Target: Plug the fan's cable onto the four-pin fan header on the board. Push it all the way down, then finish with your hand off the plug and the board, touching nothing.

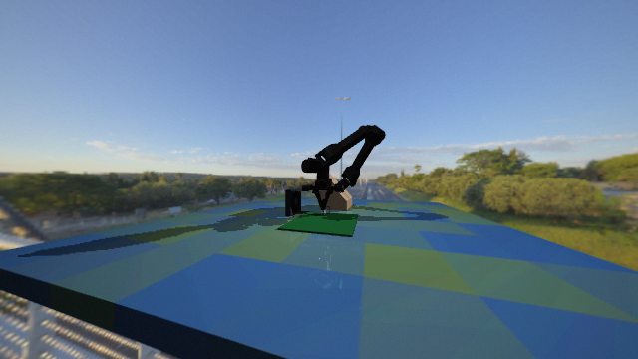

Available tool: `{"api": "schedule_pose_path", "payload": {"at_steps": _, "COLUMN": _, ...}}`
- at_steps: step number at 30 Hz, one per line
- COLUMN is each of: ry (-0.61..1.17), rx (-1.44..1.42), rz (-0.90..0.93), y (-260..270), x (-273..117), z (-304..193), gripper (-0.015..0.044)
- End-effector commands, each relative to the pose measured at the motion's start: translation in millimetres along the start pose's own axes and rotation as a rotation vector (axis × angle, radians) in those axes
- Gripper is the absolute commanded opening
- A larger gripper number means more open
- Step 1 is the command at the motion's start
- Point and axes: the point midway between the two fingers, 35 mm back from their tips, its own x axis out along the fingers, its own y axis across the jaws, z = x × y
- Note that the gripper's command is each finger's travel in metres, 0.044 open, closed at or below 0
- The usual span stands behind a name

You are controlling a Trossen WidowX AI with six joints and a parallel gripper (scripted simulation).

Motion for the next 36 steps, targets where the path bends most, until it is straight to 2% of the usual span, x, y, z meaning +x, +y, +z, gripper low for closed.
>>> {"api": "schedule_pose_path", "payload": {"at_steps": 1, "ry": -0.002, "rx": 0.005, "rz": 0.003, "y": 0.3, "x": 1.5, "z": -0.1, "gripper": 0.0000}}
{"api": "schedule_pose_path", "payload": {"at_steps": 36, "ry": -0.002, "rx": 0.005, "rz": 0.004, "y": 0.7, "x": 16.2, "z": -0.6, "gripper": 0.0000}}
